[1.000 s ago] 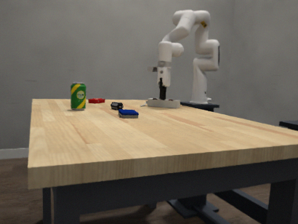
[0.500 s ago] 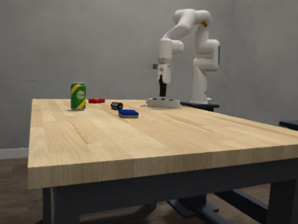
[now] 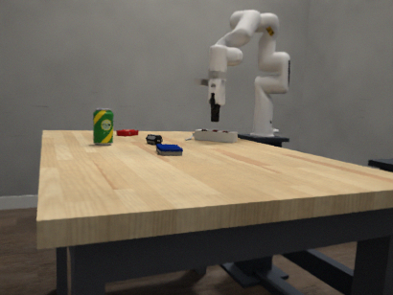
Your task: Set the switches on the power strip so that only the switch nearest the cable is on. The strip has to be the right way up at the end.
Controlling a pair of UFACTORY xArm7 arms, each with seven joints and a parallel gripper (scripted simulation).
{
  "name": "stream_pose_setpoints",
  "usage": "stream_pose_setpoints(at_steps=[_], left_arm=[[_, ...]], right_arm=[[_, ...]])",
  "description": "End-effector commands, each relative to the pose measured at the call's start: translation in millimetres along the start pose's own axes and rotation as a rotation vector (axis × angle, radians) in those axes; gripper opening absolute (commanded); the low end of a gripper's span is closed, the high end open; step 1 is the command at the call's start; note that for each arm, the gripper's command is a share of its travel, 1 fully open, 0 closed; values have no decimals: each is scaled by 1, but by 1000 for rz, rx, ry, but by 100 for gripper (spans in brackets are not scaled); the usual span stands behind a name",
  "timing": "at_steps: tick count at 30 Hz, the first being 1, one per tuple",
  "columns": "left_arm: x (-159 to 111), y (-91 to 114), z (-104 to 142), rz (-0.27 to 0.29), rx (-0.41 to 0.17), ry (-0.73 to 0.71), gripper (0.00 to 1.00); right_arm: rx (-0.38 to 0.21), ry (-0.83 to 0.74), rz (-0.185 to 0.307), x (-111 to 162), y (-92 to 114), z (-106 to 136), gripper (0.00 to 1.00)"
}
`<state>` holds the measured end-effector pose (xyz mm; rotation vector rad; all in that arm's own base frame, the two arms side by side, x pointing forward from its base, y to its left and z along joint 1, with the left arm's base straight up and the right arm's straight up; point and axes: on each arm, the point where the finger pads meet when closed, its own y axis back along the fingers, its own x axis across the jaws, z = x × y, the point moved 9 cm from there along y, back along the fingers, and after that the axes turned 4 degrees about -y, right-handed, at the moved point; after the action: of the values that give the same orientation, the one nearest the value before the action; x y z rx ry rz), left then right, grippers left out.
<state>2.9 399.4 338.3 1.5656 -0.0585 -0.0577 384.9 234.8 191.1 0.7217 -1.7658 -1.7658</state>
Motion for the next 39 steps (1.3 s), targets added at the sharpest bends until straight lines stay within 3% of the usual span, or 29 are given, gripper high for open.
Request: stream_pose_setpoints(at_steps=[1,16,22,39], left_arm=[[0,2,-1,0,4,0,100],[0,2,-1,0,4,0,100],[0,2,-1,0,4,0,100],[0,2,-1,0,4,0,100]], right_arm=[[1,0,-6,-1,3,0,0],[1,0,-6,-1,4,3,0],[1,0,-6,2,17,45,0],[1,0,-6,2,17,46,0]])
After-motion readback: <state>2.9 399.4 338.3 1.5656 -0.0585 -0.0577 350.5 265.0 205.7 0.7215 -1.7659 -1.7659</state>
